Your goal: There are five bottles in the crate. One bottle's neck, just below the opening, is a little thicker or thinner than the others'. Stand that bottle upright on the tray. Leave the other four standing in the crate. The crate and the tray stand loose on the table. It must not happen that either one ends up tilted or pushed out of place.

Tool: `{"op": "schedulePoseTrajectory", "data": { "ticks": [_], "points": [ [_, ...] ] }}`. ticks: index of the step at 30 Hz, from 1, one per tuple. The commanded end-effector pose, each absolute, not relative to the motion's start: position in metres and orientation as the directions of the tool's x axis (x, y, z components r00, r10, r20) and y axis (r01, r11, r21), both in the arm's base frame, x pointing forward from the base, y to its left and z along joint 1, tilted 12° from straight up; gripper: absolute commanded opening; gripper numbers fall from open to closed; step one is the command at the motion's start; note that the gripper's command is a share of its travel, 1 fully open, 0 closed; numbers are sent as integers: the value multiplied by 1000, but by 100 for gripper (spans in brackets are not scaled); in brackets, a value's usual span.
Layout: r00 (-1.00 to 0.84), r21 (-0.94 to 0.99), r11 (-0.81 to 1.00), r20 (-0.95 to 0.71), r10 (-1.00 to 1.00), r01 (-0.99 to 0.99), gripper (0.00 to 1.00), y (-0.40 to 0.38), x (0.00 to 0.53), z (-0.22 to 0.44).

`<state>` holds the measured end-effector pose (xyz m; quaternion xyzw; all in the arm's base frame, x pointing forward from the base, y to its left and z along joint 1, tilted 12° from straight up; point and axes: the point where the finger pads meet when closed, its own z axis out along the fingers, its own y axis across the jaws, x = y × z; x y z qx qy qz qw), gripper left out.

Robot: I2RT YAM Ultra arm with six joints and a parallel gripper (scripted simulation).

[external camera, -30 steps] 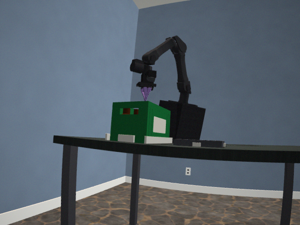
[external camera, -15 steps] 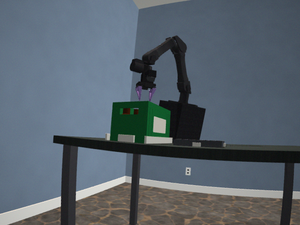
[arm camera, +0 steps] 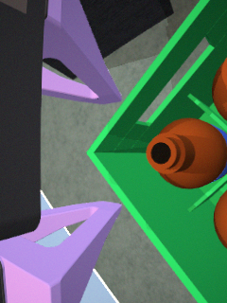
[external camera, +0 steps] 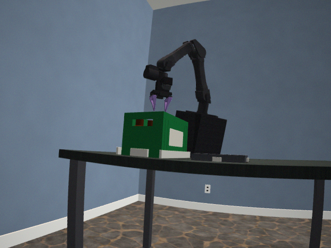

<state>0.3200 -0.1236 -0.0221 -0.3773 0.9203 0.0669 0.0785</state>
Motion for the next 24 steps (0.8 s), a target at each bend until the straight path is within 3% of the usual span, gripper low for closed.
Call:
{"op": "schedulePoseTrajectory", "data": {
  "ticks": [1,24],
  "points": [
    [-691,36,702,-221,-688,-711,61,-123,324,-15],
    [-703,66,708,-211,-679,-704,61,-119,320,-30]
  ]
}}
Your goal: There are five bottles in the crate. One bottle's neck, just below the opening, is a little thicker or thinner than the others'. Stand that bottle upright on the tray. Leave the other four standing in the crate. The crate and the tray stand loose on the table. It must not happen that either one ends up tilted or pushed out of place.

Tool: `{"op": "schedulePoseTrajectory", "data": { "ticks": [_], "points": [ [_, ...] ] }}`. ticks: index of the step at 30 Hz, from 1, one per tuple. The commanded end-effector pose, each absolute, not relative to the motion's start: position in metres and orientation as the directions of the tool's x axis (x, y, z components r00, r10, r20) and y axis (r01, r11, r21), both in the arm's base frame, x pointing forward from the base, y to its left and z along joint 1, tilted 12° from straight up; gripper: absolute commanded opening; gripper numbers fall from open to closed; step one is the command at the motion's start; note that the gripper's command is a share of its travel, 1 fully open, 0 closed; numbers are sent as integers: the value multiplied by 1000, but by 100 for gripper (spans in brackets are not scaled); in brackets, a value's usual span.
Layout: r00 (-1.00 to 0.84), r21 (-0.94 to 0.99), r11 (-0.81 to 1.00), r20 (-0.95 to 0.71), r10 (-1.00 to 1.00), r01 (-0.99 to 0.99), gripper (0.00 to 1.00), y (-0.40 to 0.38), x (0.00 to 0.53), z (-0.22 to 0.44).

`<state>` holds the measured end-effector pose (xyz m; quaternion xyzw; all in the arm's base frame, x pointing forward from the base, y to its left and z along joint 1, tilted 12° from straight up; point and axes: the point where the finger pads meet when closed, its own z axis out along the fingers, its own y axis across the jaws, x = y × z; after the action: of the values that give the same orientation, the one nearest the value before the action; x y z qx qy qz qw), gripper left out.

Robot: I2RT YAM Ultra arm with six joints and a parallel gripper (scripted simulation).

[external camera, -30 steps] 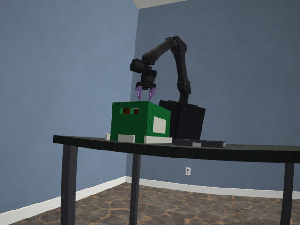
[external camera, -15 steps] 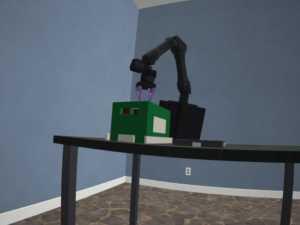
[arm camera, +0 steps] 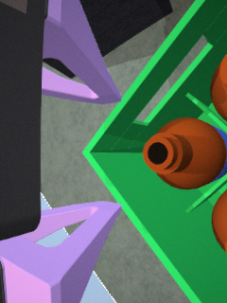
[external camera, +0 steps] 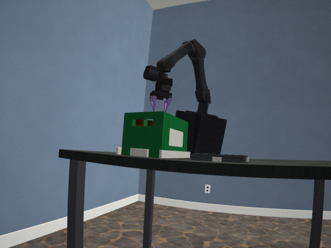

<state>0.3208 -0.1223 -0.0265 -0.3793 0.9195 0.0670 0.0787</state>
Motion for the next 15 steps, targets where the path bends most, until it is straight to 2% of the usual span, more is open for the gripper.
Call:
{"op": "schedulePoseTrajectory", "data": {
  "ticks": [1,15],
  "points": [
    [-705,78,707,-207,-679,-703,61,-117,318,-35],
    [-703,45,713,-218,-677,-700,61,-119,324,-39]
  ]
}}
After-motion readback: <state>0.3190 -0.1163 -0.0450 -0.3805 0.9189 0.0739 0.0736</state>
